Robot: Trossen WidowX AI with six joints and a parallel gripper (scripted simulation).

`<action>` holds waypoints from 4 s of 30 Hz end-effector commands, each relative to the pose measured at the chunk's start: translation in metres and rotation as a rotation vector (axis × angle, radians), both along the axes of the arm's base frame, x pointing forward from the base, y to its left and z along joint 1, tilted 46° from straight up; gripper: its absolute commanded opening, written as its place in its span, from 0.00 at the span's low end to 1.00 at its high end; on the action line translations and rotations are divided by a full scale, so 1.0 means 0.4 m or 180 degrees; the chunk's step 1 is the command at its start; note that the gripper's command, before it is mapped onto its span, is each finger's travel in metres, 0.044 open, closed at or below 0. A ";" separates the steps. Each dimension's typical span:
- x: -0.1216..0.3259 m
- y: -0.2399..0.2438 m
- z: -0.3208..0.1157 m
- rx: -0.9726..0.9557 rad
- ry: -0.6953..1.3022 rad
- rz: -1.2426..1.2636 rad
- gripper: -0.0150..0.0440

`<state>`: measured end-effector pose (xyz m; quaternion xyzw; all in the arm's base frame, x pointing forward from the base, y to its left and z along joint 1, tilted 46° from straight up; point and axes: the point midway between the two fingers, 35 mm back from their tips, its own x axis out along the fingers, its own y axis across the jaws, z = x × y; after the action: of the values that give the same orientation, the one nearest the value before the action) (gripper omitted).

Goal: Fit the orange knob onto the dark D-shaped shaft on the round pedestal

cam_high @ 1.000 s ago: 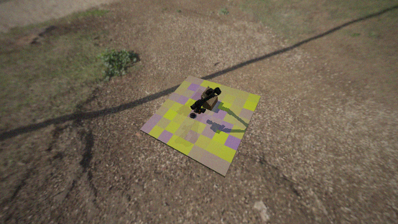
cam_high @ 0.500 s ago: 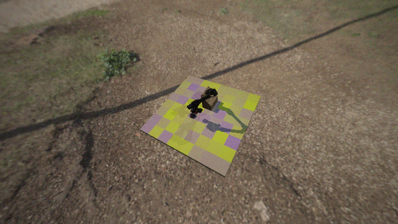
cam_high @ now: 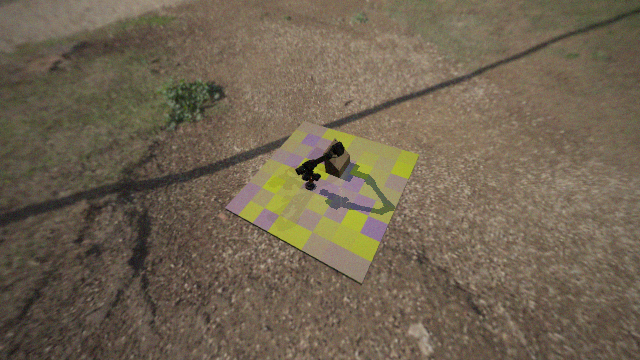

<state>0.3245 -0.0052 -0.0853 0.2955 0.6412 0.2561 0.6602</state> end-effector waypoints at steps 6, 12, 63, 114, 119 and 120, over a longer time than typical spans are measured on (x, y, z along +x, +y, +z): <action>-0.004 -0.033 -0.071 -0.0004 -0.0005 0.0009 0.25; -0.002 -0.022 -0.084 -0.0003 -0.0005 0.0009 0.25; -0.005 0.007 -0.110 0.0000 -0.0023 0.0028 0.25; 0.004 0.008 -0.112 -0.0031 -0.0502 0.0491 0.25; 0.003 0.010 -0.114 -0.0030 -0.0502 0.0491 0.25; 0.002 0.010 -0.115 -0.0030 -0.0502 0.0491 0.25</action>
<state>0.3261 -0.0014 -0.1301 0.2195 0.6087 0.3267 0.6889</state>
